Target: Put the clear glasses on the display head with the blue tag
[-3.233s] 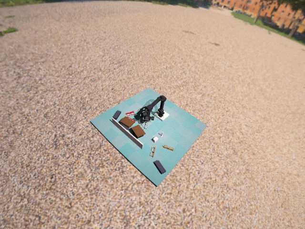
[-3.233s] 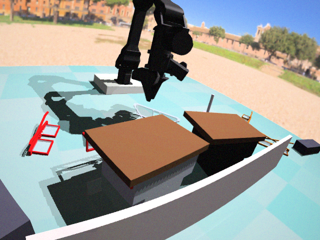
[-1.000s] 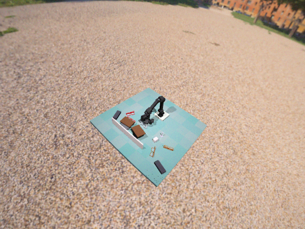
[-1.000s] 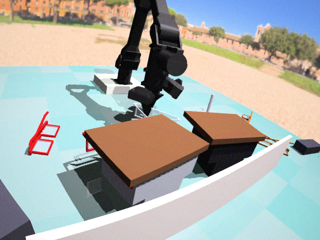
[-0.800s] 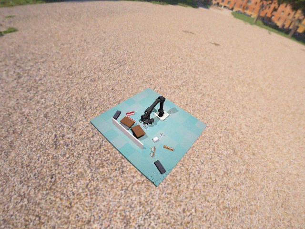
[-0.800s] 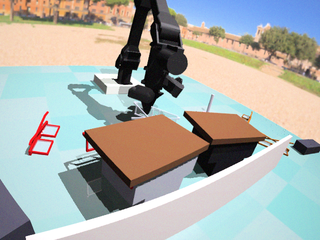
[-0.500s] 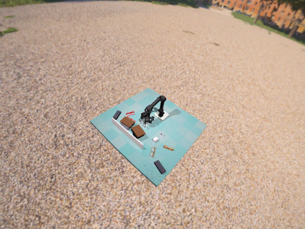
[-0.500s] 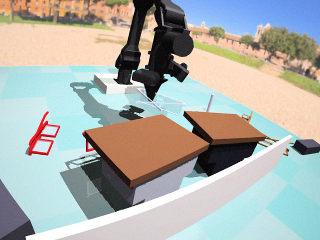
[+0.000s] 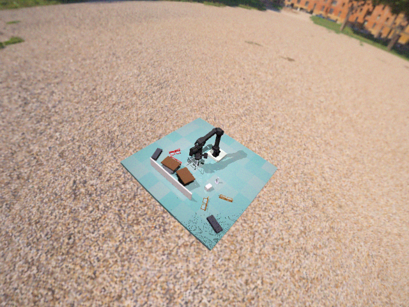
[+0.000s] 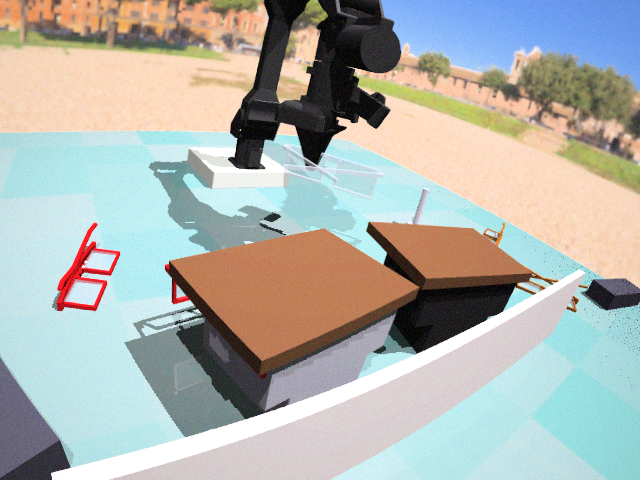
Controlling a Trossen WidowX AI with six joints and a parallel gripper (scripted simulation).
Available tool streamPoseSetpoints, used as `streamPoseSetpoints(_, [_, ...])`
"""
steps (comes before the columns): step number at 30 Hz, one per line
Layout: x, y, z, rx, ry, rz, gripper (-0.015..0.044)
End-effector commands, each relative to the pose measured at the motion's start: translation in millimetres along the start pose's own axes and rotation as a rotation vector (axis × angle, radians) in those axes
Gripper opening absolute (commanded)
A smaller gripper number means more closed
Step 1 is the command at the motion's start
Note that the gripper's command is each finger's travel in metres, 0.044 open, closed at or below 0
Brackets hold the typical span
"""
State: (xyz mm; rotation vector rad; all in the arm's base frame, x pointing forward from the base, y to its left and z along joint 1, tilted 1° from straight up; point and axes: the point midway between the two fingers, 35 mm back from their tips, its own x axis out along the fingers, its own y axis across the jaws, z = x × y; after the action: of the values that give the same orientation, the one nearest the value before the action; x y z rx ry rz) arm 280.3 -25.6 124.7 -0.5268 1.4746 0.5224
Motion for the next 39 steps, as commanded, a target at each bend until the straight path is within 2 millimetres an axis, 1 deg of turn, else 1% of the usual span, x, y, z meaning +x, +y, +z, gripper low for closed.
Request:
streamPoseSetpoints(1, [-3, 5, 9, -0.020, 0.000, -0.004, 0.0000])
streamPoseSetpoints(10, [-4, 35, 44, -0.102, -0.003, -0.002, 0.0000])
streamPoseSetpoints(19, [-5, 71, 74, -0.186, -0.006, 0.001, 0.0000])
streamPoseSetpoints(29, [-6, 118, 102, -0.278, -0.009, 0.005, 0.0000])
streamPoseSetpoints(39, [-6, 171, 121, -0.371, -0.012, 0.009, 0.0000])
